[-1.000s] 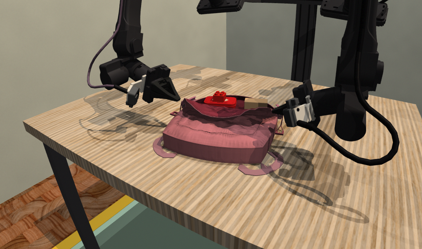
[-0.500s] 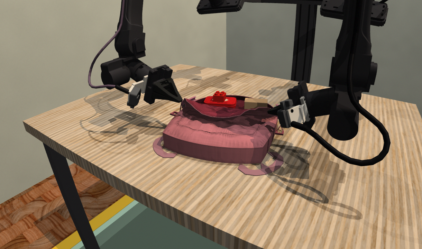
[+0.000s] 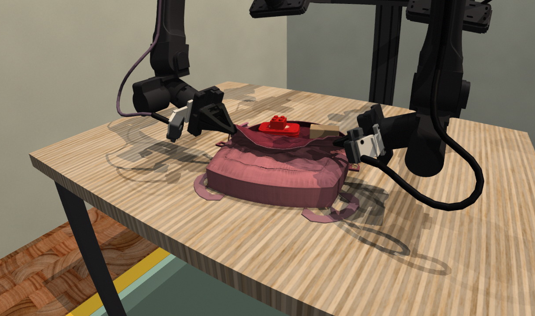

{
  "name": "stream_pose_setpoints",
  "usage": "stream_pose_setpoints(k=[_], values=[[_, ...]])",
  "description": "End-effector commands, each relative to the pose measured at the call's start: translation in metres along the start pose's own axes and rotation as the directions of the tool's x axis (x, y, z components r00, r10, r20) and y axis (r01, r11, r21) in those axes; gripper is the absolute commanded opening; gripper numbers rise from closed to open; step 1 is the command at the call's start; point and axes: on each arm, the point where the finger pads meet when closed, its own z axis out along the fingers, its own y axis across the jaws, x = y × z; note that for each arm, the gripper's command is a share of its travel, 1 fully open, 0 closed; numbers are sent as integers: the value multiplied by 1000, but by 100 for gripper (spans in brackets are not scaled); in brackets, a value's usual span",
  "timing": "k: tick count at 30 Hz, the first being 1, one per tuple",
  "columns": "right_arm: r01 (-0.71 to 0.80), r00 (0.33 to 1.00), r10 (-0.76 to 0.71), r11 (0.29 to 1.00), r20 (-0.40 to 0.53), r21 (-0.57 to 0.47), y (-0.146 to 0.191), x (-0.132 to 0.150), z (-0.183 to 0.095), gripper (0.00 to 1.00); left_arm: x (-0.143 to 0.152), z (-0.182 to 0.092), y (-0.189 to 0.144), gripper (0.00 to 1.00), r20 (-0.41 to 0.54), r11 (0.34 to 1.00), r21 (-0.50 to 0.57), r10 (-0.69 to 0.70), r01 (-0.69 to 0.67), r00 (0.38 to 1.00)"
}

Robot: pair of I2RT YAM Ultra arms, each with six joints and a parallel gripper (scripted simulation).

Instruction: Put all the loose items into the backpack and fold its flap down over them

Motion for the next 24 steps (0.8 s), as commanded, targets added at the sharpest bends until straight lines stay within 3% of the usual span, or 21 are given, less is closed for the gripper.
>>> stream_pose_setpoints(k=[1,24], values=[[-8,1000,8,1000,-11,-17,1,10,12,0,5,9,-3,0,-2,1000,13,0,0,1000],[-2,1000,2,1000,-8,-18,2,8,32,0,6,31,-3,0,-4,1000,12,-2,2,1000]])
